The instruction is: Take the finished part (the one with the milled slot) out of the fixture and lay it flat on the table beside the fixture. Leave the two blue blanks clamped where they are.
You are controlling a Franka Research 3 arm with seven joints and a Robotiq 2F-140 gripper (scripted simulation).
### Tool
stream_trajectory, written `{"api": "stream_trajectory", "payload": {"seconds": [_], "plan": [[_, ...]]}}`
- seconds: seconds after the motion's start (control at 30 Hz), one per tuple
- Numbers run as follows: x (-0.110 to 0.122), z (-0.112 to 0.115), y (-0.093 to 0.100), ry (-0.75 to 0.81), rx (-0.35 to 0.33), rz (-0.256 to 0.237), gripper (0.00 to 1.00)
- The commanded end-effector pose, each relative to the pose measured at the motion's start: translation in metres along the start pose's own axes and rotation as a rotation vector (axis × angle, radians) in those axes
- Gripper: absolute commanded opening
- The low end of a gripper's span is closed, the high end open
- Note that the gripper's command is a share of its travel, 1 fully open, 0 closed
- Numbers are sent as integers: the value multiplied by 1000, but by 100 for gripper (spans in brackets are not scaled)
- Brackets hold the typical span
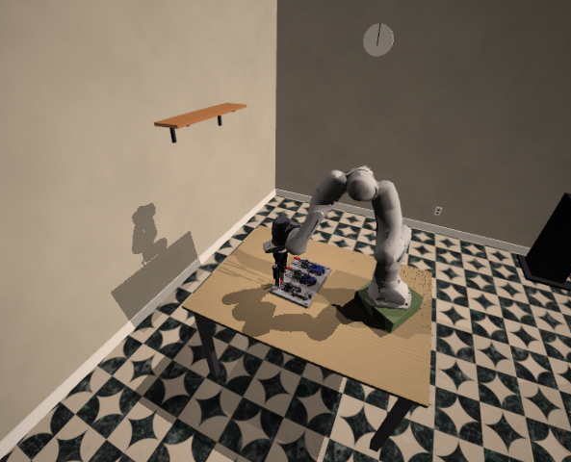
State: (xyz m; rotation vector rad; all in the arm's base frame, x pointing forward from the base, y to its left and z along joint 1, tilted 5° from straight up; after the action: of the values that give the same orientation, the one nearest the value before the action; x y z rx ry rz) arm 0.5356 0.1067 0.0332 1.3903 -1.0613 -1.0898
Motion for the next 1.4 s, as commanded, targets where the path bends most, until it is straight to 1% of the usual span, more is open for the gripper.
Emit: {"api": "stream_trajectory", "payload": {"seconds": [0.0, 0.03, 1.37], "plan": [[0, -1, 0, -3, 2, 1, 28], [0, -1, 0, -3, 2, 1, 0], [0, -1, 0, -3, 2, 1, 0]]}}
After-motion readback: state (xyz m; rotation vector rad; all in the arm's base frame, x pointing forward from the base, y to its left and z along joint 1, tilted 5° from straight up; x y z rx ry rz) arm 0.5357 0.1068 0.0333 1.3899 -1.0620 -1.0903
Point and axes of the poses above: the point where the finger pads meet when closed, its own y axis back along the fingers, its own x axis across the jaws, z = x × y, the point moved 3 cm from there along y, back along the fingers, and after that the axes turned 15 degrees about y, right-handed, at the moved point
